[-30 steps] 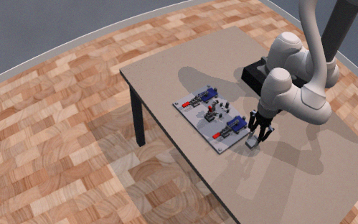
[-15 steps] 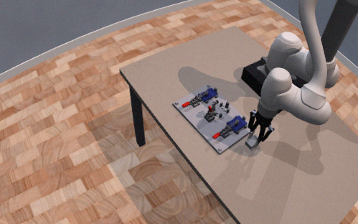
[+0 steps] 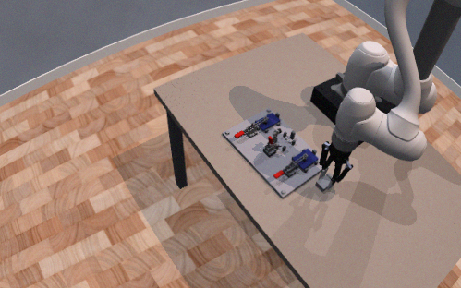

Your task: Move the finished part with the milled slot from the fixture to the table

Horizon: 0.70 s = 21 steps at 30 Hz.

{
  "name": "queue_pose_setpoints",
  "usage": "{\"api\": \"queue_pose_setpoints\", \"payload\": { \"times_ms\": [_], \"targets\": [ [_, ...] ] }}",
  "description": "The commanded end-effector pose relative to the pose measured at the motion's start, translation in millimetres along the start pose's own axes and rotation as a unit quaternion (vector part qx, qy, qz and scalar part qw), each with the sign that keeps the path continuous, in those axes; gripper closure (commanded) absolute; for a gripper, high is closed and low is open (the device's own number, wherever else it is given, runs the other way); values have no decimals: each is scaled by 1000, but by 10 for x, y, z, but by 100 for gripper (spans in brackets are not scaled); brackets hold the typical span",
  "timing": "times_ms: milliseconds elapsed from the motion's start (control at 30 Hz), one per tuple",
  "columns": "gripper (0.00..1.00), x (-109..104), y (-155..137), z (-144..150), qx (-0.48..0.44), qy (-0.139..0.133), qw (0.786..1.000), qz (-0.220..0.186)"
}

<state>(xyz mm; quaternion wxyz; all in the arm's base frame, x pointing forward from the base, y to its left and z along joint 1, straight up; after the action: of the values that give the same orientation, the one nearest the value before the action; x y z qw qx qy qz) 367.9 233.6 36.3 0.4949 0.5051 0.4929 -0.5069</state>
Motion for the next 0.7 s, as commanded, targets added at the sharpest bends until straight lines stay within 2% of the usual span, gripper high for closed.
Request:
{"api": "queue_pose_setpoints", "payload": {
  "times_ms": [0, 667],
  "targets": [
    [100, 10, 0, 0, 0, 0, 1000, 0],
    [100, 56, 0, 0, 0, 0, 1000, 0]
  ]
}}
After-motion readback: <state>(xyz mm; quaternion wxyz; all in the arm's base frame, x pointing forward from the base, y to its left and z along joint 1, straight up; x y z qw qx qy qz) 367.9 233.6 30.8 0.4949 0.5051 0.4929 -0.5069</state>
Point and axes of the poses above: the point where the finger pads meet when closed, its own x axis out along the fingers, its own z axis across the jaws, y = z × x, the point moved 8 cm from there along -x, back along the fingers, and after that the axes turned 7 degrees about x, right-handed, at the moved point
